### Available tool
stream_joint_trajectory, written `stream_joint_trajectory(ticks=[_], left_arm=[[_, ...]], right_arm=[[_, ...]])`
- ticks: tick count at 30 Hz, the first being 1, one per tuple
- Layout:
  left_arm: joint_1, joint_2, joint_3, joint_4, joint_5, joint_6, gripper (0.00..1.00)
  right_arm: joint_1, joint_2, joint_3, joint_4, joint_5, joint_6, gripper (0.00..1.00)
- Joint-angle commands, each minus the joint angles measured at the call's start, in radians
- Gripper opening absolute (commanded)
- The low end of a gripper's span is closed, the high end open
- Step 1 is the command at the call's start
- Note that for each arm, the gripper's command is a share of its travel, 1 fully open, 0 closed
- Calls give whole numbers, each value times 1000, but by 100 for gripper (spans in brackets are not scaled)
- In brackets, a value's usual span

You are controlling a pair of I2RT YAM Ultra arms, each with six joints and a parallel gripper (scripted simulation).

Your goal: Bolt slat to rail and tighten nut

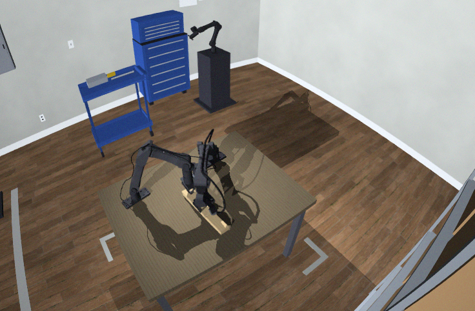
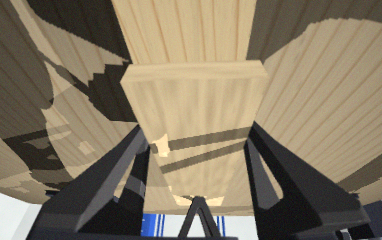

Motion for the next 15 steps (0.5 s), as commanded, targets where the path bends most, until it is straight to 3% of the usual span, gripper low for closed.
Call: stream_joint_trajectory(ticks=[1, 3, 4, 11, 15], left_arm=[[0, -9, 4, 1, 0, 0, 72], [0, -9, 4, 1, 0, 0, 72], [0, -9, 4, 1, 0, 0, 72], [0, -9, 4, 1, 0, 0, 72], [0, -9, 4, 1, 0, 0, 72]], right_arm=[[4, -21, 14, -17, 11, -250, 34], [4, -21, 14, -17, 11, -250, 34], [4, -21, 14, -17, 11, -368, 34], [4, -23, 13, -17, 11, -696, 34], [0, -22, 14, -18, 3, -736, 34]])
